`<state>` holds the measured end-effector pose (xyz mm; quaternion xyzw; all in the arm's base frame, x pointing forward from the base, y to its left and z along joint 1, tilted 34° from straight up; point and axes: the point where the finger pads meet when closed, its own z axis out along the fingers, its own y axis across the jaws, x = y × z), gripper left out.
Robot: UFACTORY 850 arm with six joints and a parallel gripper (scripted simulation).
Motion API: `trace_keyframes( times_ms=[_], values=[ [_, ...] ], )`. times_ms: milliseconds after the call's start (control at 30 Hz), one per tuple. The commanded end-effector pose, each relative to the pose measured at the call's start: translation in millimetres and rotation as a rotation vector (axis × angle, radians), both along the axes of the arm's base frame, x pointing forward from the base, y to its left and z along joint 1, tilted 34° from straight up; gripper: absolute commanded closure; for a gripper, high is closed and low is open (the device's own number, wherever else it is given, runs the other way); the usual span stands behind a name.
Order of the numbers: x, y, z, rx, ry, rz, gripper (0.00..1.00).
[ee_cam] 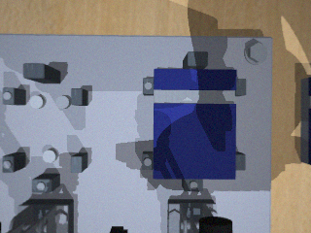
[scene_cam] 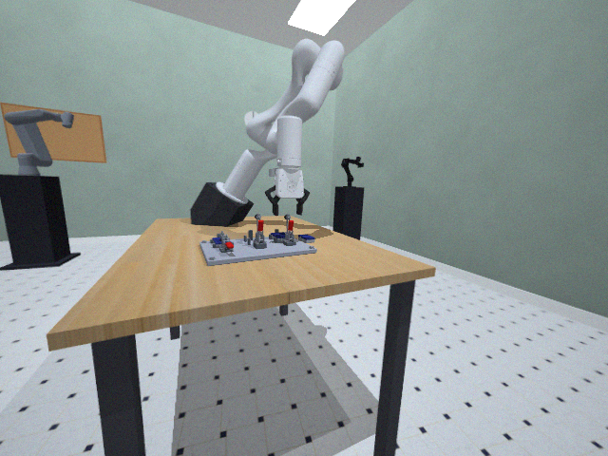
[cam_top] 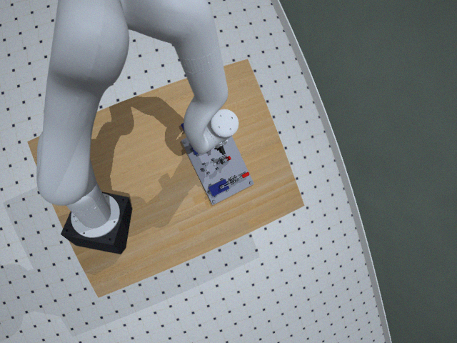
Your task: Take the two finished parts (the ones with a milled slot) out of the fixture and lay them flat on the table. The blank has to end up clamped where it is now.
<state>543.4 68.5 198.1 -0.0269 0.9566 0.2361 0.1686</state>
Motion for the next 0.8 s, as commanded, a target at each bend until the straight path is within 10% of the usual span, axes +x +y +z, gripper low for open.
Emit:
trace_keyframes(
  times_ms=[0, 767],
  values=[
    [-19, 0, -6, 0.001, -0.003, -0.001, 0.0],
    [-56, 1, -19, 0.001, -0.003, -0.001, 0.0]
  ],
)
